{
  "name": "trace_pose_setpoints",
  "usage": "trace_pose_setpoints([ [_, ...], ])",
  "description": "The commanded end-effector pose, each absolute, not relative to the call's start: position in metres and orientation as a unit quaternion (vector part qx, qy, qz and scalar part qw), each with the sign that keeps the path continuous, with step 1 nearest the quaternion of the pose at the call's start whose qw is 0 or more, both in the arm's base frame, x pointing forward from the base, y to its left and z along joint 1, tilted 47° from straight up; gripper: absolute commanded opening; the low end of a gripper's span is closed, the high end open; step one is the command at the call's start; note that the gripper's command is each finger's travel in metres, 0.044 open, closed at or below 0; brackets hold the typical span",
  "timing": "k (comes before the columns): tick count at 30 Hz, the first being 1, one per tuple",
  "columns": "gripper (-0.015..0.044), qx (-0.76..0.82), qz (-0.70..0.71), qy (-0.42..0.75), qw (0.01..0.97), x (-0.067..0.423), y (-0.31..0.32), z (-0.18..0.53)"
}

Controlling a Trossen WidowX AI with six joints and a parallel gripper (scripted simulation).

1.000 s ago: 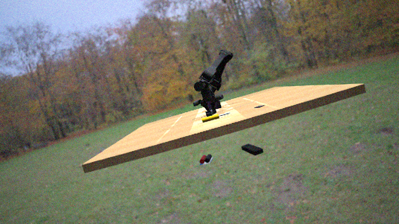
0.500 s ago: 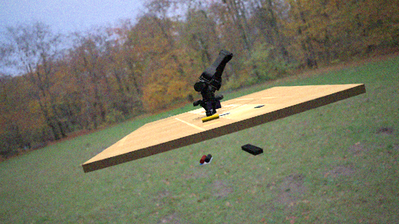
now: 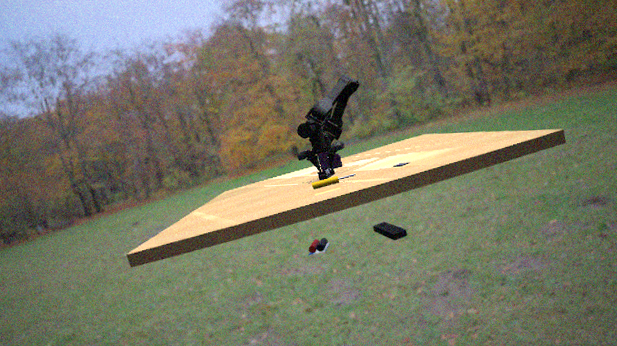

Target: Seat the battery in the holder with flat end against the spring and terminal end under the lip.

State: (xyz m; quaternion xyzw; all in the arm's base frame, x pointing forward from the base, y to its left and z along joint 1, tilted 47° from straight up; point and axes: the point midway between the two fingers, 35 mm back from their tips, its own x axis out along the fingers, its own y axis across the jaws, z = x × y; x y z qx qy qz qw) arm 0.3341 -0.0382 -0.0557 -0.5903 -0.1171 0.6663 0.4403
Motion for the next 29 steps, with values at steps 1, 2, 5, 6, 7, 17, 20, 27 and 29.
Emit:
trace_pose_setpoints([
  [1,0.0315,-0.597,0.662,-0.114,0.439,0.333,-0.064,-0.034],
  [2,0.0341,-0.597,0.662,-0.114,0.438,0.331,-0.073,-0.026],
  [5,0.0420,-0.597,0.662,-0.114,0.438,0.325,-0.091,-0.007],
  [6,0.0440,-0.597,0.662,-0.114,0.438,0.325,-0.092,-0.006],
  [7,0.0440,-0.597,0.662,-0.114,0.438,0.324,-0.093,-0.006],
  [17,0.0440,-0.598,0.662,-0.114,0.438,0.324,-0.093,-0.007],
  [20,0.0440,-0.598,0.662,-0.114,0.438,0.324,-0.093,-0.007],
  [27,0.0440,-0.598,0.662,-0.114,0.438,0.324,-0.093,-0.007],
  [29,0.0440,-0.598,0.662,-0.114,0.438,0.324,-0.093,-0.007],
])
